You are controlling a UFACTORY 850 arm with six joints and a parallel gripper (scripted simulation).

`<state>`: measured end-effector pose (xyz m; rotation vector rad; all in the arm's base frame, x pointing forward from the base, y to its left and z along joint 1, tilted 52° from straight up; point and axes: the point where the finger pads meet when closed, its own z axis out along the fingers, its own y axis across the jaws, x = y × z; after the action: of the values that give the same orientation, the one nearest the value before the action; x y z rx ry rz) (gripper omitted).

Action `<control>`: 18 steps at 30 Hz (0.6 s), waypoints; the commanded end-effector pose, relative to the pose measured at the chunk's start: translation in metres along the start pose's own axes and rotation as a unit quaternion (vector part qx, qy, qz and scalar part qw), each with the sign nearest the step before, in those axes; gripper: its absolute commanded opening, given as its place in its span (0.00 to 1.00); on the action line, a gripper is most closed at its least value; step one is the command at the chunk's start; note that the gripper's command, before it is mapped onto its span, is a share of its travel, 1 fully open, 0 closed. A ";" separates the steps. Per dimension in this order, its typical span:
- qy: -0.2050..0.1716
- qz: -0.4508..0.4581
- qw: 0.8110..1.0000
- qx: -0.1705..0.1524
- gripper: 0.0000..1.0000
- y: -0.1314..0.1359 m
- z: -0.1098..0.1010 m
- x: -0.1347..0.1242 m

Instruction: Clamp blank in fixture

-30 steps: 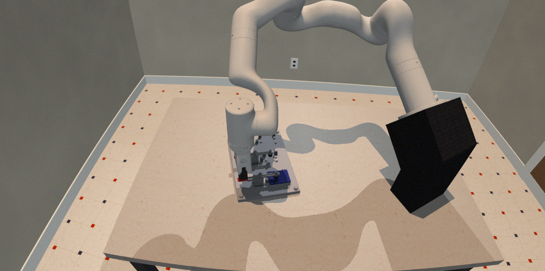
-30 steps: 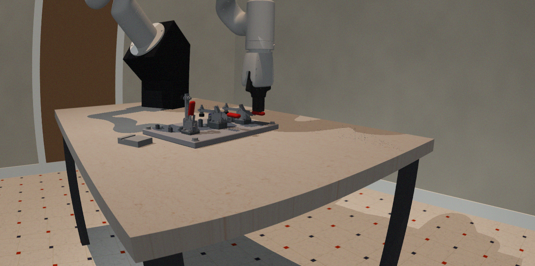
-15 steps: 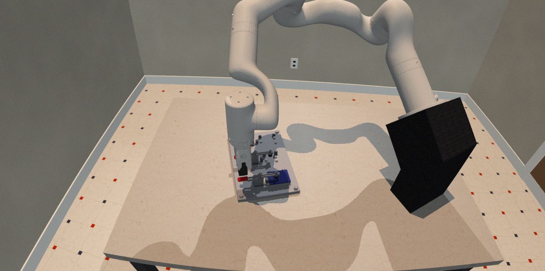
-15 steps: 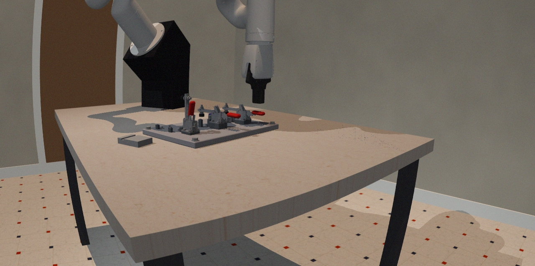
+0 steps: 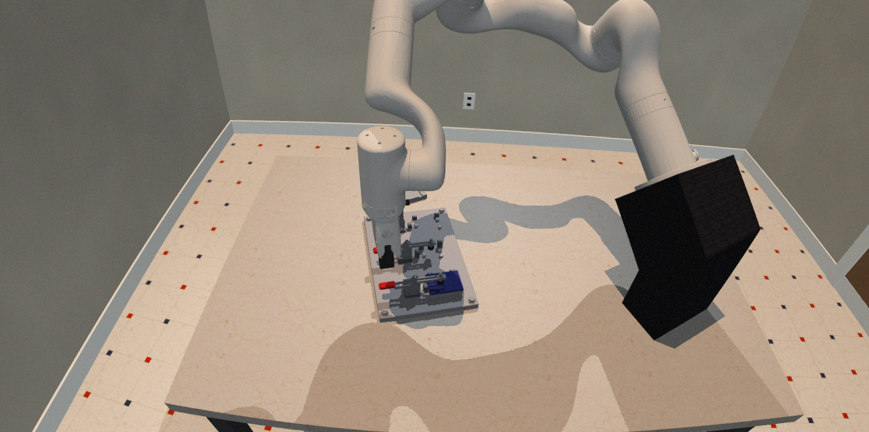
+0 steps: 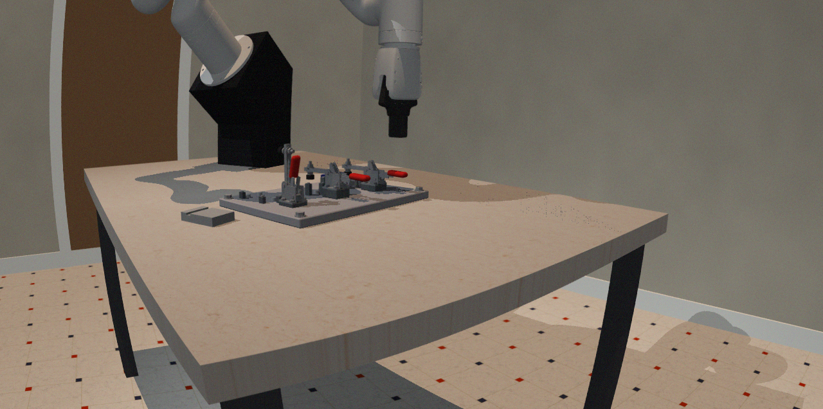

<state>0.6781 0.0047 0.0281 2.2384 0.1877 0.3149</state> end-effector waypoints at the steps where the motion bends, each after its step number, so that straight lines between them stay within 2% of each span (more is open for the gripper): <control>1: 0.000 0.000 1.000 0.000 0.00 0.000 -0.006 0.000; 7: 0.000 0.000 1.000 0.000 0.00 0.000 -0.006 0.000; 8: 0.000 0.000 1.000 0.000 1.00 0.000 -0.006 0.000; 18: 0.000 0.000 1.000 0.000 1.00 0.000 -0.006 0.000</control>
<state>0.6762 0.0087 0.0315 2.2382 0.1877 0.3141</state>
